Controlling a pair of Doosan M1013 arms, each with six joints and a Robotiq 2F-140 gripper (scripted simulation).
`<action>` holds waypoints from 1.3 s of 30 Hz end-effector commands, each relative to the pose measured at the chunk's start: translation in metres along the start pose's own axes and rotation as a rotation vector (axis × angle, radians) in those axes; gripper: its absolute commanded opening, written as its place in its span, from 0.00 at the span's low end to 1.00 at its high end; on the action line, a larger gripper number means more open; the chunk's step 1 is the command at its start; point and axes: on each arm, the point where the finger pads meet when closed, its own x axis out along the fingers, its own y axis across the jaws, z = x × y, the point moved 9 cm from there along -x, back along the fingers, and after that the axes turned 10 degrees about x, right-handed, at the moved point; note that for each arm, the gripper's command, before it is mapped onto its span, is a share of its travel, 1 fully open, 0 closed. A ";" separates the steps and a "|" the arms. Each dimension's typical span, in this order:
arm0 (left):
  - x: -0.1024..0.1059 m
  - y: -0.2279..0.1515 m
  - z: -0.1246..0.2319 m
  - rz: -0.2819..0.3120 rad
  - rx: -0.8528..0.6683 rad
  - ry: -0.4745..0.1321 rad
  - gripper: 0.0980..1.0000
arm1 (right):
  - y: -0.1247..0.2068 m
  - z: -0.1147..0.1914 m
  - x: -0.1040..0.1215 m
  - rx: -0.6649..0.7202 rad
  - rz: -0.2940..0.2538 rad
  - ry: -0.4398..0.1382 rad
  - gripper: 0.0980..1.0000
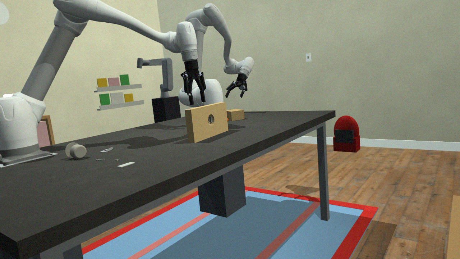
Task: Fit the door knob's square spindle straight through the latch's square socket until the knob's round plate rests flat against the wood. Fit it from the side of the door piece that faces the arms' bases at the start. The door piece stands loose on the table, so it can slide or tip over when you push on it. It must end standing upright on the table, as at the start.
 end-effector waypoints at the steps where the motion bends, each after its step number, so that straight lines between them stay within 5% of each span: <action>1: -0.001 0.000 0.000 -0.001 0.000 0.001 1.00 | -0.002 -0.001 0.000 0.059 0.025 -0.008 0.52; 39: -0.001 0.000 0.000 -0.001 0.000 0.001 1.00 | -0.027 -0.016 0.031 0.427 0.169 -0.051 0.52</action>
